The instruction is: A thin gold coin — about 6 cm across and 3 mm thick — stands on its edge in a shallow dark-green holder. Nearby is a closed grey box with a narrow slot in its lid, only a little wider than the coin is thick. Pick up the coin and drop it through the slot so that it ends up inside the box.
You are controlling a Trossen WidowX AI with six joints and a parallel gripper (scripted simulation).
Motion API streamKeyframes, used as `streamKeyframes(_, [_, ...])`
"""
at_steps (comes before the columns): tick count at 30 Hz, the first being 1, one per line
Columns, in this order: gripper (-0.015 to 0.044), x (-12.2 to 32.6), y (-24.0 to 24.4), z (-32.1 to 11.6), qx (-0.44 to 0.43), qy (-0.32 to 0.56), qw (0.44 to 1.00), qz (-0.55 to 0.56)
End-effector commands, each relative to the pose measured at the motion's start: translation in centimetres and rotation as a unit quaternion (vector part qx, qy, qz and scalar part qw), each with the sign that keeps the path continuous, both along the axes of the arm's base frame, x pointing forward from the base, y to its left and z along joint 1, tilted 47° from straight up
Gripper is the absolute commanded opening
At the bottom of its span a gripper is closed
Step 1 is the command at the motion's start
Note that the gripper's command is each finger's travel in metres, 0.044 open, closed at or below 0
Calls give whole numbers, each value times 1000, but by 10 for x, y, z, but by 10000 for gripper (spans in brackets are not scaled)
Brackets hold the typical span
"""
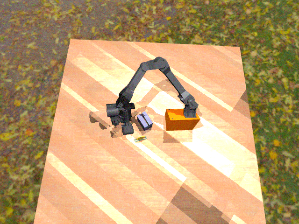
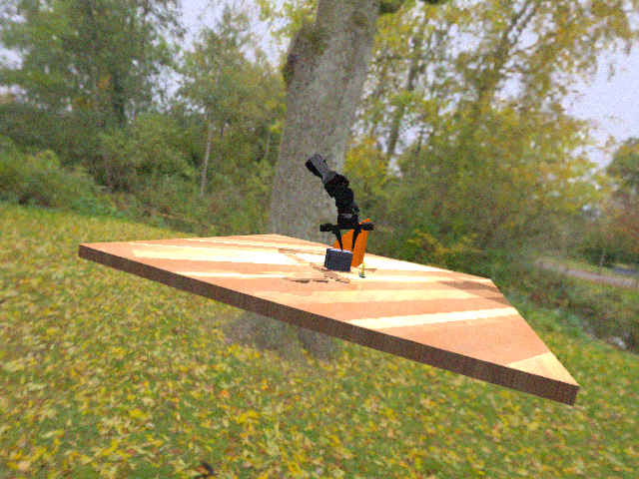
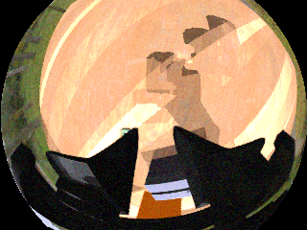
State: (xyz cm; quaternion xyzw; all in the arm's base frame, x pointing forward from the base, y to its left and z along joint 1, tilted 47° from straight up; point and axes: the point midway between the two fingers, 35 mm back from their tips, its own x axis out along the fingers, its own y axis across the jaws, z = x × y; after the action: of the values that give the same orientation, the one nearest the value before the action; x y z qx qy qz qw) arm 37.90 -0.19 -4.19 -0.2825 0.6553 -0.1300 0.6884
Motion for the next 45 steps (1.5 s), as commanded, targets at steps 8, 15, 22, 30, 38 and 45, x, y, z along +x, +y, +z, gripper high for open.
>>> streamKeyframes(8, [161, -88, 66, -29, -112, 50, 992, 6])
streamKeyframes(15, [161, -87, 42, -51, -112, 50, 992, 6])
streamKeyframes(22, [161, -87, 31, -59, -113, 50, 992, 6])
streamKeyframes(30, [161, -86, 23, -65, -113, 50, 992, 6])
streamKeyframes(38, [161, -85, 14, -75, -112, 50, 992, 6])
streamKeyframes(45, [161, -84, 6, -83, -112, 50, 992, 6])
